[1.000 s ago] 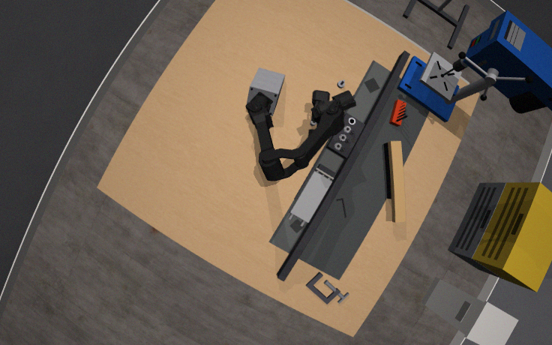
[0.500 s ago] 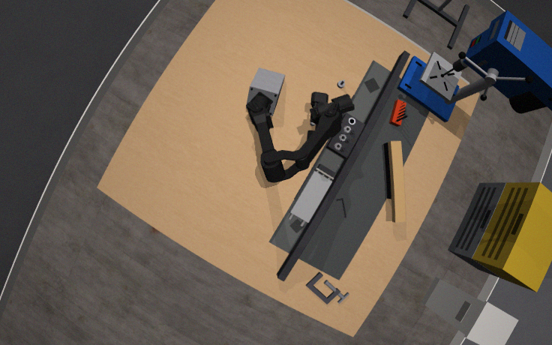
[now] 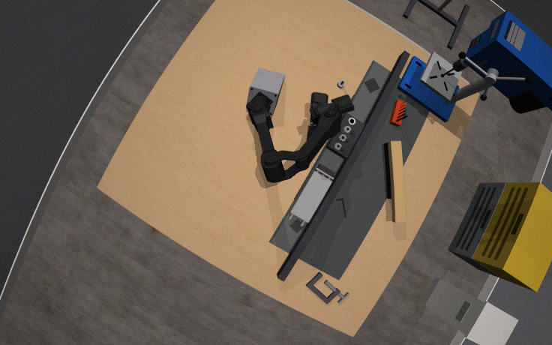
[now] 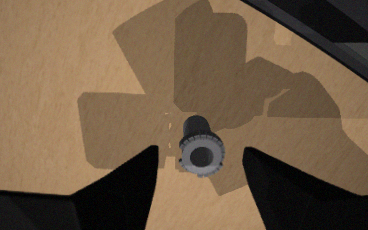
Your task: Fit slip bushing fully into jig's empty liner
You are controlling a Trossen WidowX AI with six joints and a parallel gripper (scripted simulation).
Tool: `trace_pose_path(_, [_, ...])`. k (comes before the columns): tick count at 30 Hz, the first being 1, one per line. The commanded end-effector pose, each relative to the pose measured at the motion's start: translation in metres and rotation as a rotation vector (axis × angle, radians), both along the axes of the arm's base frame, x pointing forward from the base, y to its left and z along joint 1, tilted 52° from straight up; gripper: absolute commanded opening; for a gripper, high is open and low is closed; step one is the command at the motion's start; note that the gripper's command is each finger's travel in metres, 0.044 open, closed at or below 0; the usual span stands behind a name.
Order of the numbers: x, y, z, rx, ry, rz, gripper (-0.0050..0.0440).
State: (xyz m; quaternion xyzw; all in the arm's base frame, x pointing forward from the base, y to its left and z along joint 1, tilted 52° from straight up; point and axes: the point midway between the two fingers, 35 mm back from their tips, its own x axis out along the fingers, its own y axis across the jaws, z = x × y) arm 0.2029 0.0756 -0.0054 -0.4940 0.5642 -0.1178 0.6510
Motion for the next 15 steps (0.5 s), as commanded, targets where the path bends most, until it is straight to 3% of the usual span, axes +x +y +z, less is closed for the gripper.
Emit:
trace_pose_path(1, [0.0017, 0.0032, 0.0020, 0.011, -0.010, 0.002, 0.0176])
trace_pose_path(15, [0.0017, 0.0032, 0.0020, 0.011, -0.010, 0.002, 0.0096])
